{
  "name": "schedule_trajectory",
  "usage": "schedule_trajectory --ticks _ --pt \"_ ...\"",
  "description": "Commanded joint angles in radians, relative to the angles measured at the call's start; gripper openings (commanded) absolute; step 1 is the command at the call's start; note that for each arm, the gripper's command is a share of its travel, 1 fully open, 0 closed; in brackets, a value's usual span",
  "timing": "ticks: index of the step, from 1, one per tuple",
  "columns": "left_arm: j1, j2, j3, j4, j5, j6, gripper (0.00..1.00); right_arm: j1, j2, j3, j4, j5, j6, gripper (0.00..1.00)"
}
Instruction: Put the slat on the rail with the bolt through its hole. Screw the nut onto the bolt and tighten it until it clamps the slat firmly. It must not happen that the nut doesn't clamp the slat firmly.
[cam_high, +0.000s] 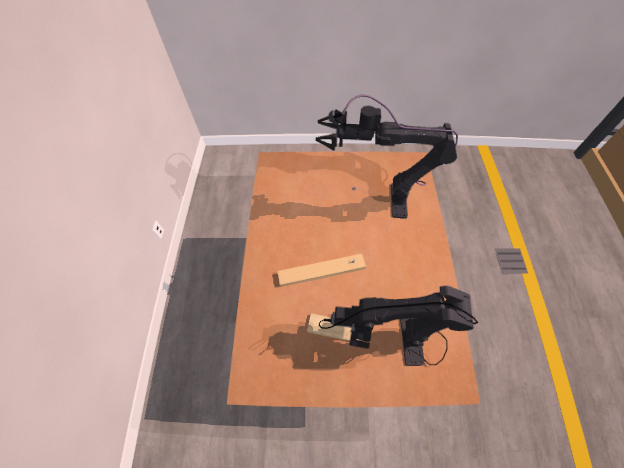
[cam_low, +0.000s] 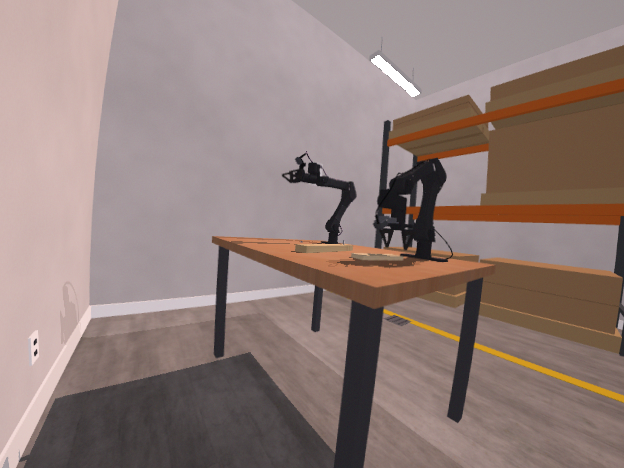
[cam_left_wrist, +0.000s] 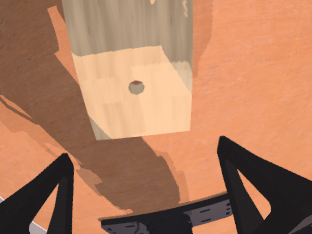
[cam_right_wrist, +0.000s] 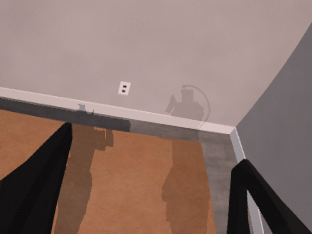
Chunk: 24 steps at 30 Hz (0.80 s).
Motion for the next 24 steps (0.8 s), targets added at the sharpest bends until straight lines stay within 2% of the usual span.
schedule_trajectory --ticks 1,24 --pt "-0.012 0.014 -0.019 0.05 -0.009 0.008 1.0 -0.002 -0.007 0.008 0.01 -0.005 0.0 1.0" --pt "-0.012 0.065 -0.099 0.183 -0.009 0.008 1.0 -0.002 -0.007 0.008 0.01 -0.005 0.0 1.0"
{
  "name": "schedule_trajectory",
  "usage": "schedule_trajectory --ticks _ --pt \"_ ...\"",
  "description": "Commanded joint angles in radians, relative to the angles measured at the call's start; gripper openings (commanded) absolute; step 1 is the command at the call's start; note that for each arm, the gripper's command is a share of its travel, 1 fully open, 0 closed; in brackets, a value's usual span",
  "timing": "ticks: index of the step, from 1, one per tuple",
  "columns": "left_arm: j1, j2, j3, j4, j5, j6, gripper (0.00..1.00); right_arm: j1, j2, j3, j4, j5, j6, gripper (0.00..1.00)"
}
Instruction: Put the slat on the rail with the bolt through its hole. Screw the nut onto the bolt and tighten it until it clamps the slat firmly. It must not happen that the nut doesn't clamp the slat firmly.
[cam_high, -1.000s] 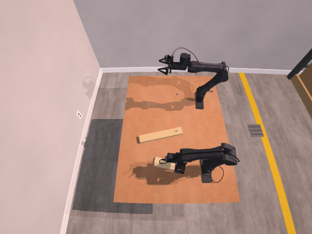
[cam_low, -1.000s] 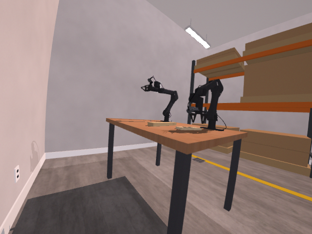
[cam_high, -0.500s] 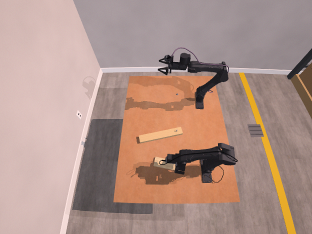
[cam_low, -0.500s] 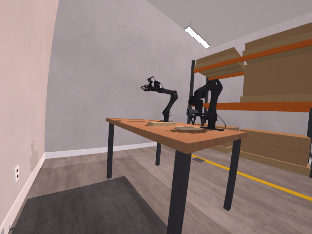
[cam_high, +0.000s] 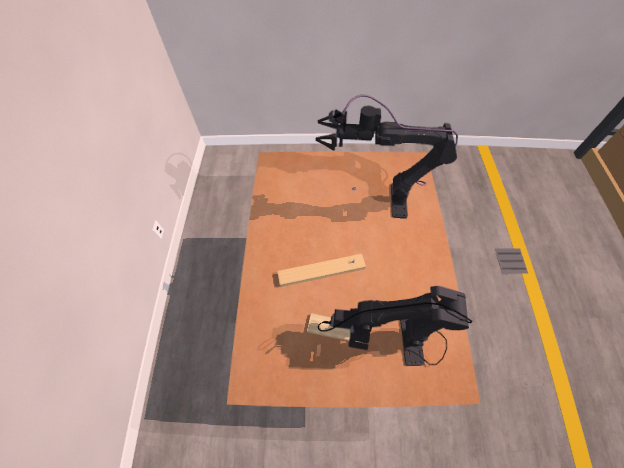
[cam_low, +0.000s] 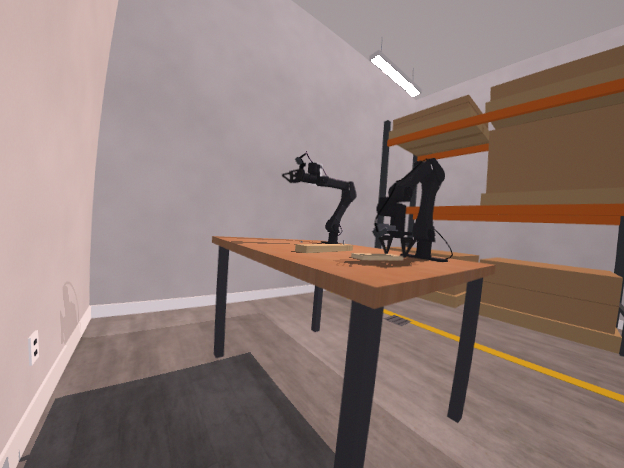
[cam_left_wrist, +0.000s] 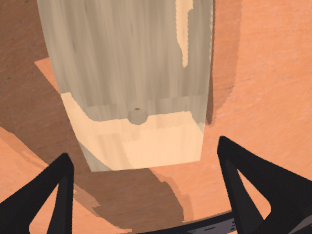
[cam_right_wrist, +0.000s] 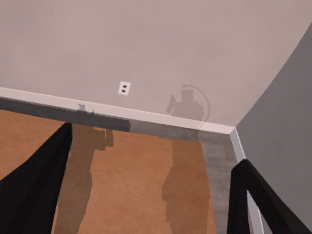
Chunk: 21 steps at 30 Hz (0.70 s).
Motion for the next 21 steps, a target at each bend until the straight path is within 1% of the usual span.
schedule_trajectory --ticks 1,8,21 --pt "-0.012 0.01 -0.016 0.049 -0.009 0.008 1.0 -0.002 -0.007 0.008 0.01 -0.005 0.0 1.0" --pt "-0.012 0.023 -0.037 0.082 -0.009 0.009 1.0 -0.002 -0.007 0.008 0.01 -0.005 0.0 1.0" --pt "-0.012 0.019 -0.034 0.086 -0.009 0.008 1.0 -0.002 -0.007 0.008 0.01 -0.005 0.0 1.0"
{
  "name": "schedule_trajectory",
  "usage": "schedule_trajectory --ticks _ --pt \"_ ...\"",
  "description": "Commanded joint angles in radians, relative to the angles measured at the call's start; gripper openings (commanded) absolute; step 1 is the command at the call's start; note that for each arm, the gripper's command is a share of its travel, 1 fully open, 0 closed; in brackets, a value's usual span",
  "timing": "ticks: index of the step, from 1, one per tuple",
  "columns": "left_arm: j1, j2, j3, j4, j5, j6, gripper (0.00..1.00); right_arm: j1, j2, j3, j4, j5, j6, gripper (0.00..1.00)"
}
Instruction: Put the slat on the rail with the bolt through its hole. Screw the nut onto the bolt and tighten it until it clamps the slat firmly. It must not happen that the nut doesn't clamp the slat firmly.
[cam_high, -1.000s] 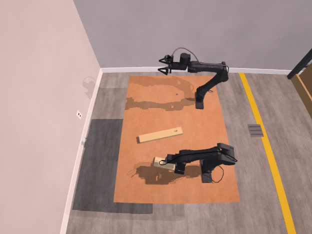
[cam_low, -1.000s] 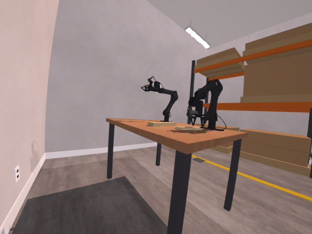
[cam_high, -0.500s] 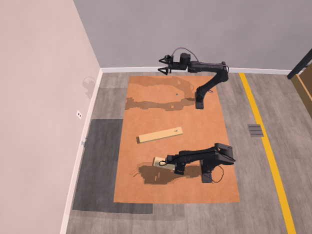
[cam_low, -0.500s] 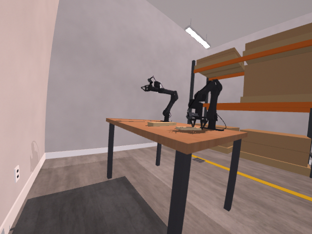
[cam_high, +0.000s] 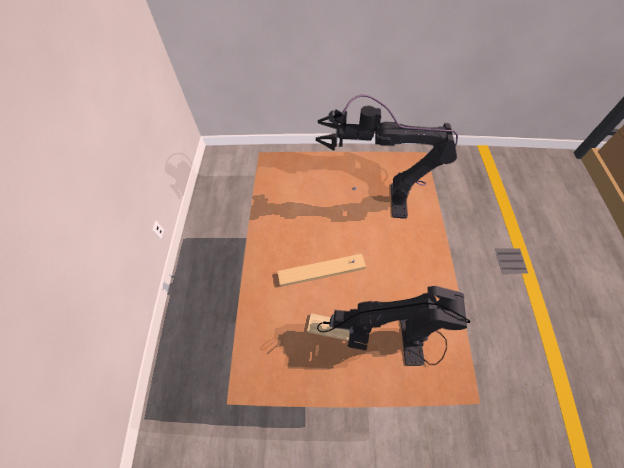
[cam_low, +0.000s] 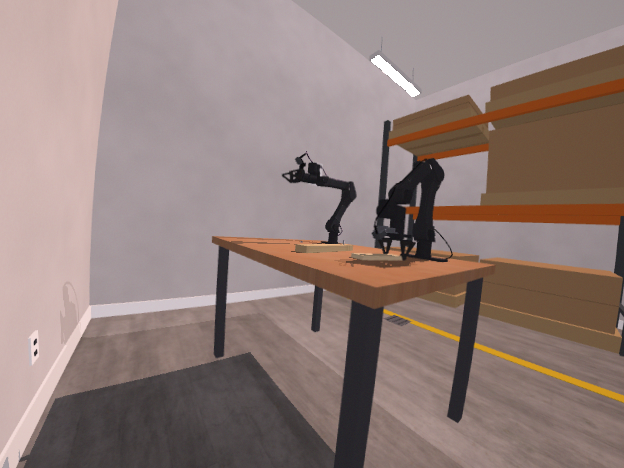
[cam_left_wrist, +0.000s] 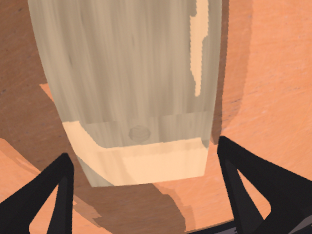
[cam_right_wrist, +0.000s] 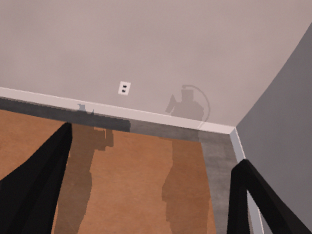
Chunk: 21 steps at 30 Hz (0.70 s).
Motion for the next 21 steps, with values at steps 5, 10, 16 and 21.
schedule_trajectory --ticks 5,10,16,21 --pt "-0.012 0.002 -0.005 0.024 -0.009 0.008 1.0 -0.002 -0.007 0.008 0.01 -0.005 0.0 1.0" --pt "-0.006 -0.002 0.002 0.012 -0.002 0.003 1.0 -0.002 -0.007 0.008 0.01 -0.005 0.0 1.0" --pt "-0.004 -0.002 0.003 0.01 -0.002 0.002 0.89 -0.002 -0.007 0.008 0.01 -0.005 0.0 1.0" --pt "0.0 -0.003 0.004 0.002 0.0 0.0 0.82 -0.002 -0.007 0.008 0.01 -0.005 0.0 1.0"
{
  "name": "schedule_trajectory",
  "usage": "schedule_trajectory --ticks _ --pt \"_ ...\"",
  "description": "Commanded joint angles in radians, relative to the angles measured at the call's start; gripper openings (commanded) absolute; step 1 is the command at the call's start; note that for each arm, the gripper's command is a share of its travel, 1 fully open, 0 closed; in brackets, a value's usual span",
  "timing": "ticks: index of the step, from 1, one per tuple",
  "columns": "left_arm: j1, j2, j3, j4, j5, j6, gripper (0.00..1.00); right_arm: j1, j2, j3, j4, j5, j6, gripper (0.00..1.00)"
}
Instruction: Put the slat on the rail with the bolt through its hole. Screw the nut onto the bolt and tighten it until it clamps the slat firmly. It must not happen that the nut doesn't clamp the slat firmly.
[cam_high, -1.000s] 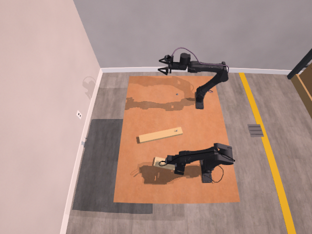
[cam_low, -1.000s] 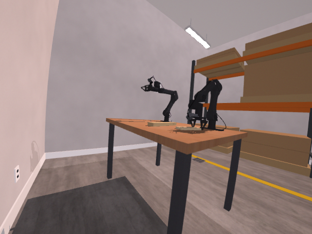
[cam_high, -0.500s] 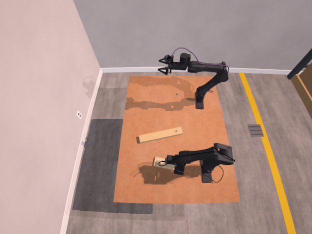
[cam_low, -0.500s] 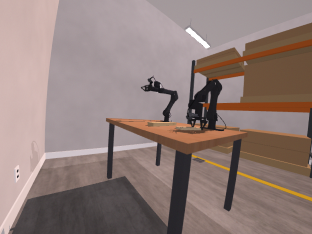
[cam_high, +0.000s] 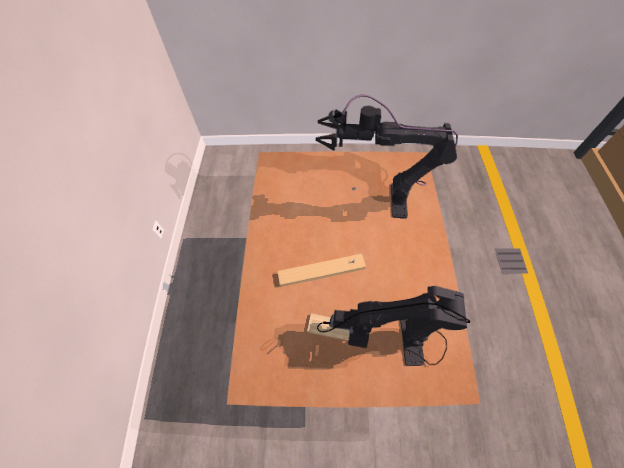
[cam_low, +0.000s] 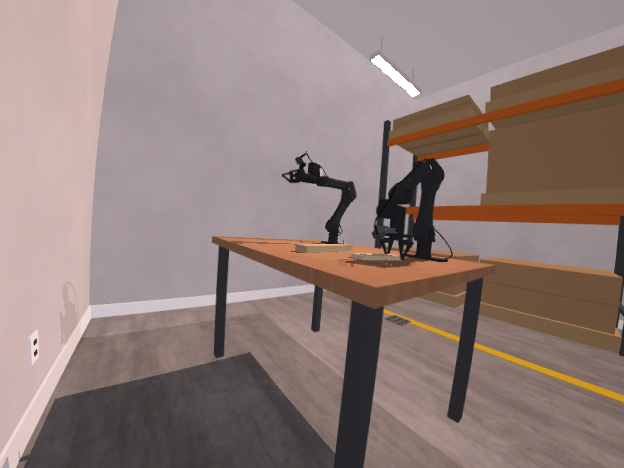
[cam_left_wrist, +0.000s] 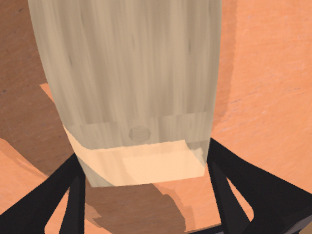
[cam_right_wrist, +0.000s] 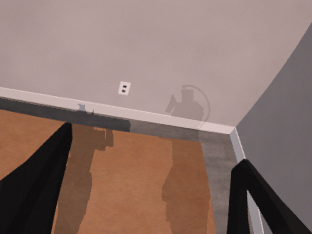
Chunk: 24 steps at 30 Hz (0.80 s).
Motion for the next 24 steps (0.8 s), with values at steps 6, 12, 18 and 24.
schedule_trajectory --ticks 6,12,18,24 --pt "0.0 -0.003 0.004 0.001 0.0 0.0 0.73 -0.002 -0.007 0.008 0.01 -0.005 0.0 1.0" --pt "0.0 -0.003 0.004 0.001 0.0 0.0 0.72 -0.002 -0.007 0.008 0.01 -0.005 0.0 1.0" --pt "0.0 -0.003 0.004 0.001 0.0 0.0 0.72 -0.002 -0.007 0.008 0.01 -0.005 0.0 1.0" --pt "0.0 -0.003 0.004 0.001 0.0 0.0 0.72 -0.002 -0.007 0.008 0.01 -0.005 0.0 1.0"
